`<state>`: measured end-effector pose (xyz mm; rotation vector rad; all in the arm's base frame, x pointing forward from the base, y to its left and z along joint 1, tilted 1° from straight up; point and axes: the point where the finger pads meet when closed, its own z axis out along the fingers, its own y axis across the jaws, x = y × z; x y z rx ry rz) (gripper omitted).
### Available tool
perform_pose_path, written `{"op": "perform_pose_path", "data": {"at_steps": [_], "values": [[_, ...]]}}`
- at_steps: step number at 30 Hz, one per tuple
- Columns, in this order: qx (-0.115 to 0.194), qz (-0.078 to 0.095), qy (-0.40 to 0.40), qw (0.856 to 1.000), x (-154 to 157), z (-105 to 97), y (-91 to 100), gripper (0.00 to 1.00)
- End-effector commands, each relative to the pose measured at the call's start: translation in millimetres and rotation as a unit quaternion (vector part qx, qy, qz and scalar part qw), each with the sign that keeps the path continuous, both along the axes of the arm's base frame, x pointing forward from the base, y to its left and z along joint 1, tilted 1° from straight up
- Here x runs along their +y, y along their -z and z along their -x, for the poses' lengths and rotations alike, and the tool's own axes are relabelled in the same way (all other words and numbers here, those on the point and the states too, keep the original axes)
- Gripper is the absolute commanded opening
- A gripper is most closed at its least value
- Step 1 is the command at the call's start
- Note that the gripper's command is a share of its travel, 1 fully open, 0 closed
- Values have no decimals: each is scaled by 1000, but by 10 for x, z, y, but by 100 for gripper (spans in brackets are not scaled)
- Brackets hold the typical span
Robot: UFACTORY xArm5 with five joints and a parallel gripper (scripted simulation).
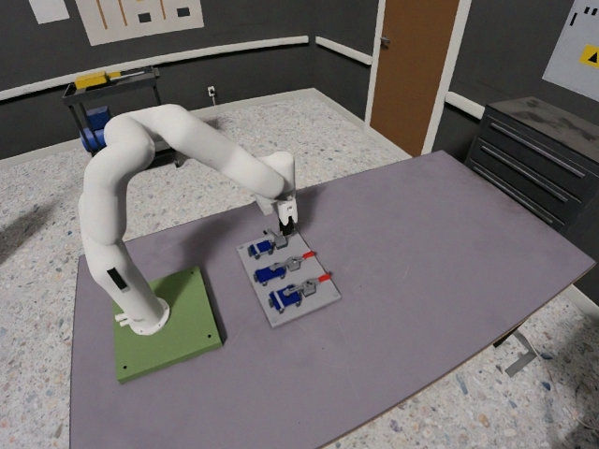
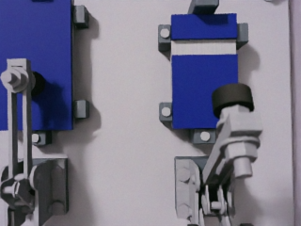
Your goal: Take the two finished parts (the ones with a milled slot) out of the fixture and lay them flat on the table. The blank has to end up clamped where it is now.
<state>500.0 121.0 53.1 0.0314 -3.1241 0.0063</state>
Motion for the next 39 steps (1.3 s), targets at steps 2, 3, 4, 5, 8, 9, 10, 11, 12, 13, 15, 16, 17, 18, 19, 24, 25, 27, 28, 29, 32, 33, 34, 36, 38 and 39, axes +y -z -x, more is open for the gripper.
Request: {"op": "perform_pose_path", "data": {"at_steps": [2,3,4,5,8,9,10,11,12,13,15,16,17,18,19,24,25,27,28,29,32,33,34,36,38,39], "values": [[-1,0,0,1000,2,26,-15,0],[-1,0,0,1000,2,32,-16,0],[-1,0,0,1000,2,38,-17,0],[-1,0,0,1000,2,44,-18,0],[-1,0,0,1000,2,61,-21,0],[-1,0,0,1000,1,66,-21,0],[-1,0,0,1000,1,71,-22,0],[-1,0,0,1000,1,76,-22,0],[-1,0,0,1000,1,81,-22,0],[-1,0,0,1000,1,81,-22,0],[-1,0,0,1000,1,85,-22,0],[-1,0,0,1000,1,89,-22,0],[-1,0,0,1000,1,94,-22,0],[-1,0,0,1000,1,98,-22,0],[-1,0,0,1000,1,101,-22,0],[-1,0,0,1000,0,117,-22,0],[-1,0,0,1000,0,120,-23,0],[-1,0,0,1000,0,125,-23,0],[-1,0,0,1000,0,127,-23,0],[-1,0,0,1000,0,129,-23,0],[-1,0,0,1000,0,131,-23,0],[-1,0,0,1000,0,132,-23,0],[-1,0,0,1000,0,134,-23,0],[-1,0,0,1000,0,136,-23,0],[-1,0,0,1000,0,138,-23,0],[-1,0,0,1000,0,139,-23,0]]}}
